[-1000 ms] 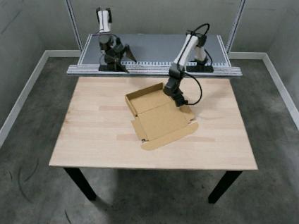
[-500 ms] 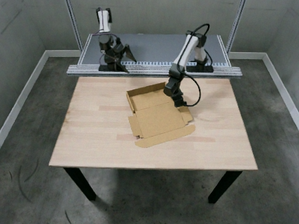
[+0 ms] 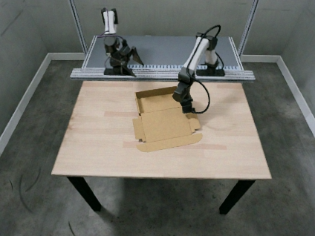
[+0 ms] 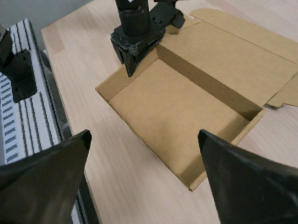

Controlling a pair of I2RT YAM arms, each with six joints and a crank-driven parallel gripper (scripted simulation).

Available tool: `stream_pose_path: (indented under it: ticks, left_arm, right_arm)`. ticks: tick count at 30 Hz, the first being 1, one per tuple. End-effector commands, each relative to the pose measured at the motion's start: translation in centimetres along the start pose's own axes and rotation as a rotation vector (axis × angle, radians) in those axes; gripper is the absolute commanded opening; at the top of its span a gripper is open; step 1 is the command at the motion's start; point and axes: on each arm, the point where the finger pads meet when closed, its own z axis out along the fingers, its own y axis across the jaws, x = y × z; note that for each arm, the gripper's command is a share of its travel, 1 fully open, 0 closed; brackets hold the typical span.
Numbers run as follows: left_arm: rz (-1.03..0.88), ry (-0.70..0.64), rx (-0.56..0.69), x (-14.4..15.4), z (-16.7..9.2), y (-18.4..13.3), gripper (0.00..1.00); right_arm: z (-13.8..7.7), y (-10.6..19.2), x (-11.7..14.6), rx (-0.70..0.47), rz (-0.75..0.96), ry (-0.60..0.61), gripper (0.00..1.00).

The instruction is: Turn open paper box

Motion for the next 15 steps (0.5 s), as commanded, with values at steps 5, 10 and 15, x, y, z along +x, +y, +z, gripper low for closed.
stream_pose_path:
  ticks: [5,10,15]
  left_arm:
    - [0.076,0.001,-0.022,-0.70,-0.02,0.68,0.00]
    - [0.119,0.002,-0.028,-0.82,-0.04,0.98,0.00]
    - [0.154,0.002,-0.033,-0.92,-0.06,1.22,0.00]
  right_arm:
    - [-0.32,-0.04,-1.01,0.012,-0.035,-0.027,1.00]
    - [-0.32,-0.04,-1.01,0.012,-0.035,-0.027,1.00]
    - [-0.32,-0.04,-1.01,0.012,-0.035,-0.027,1.00]
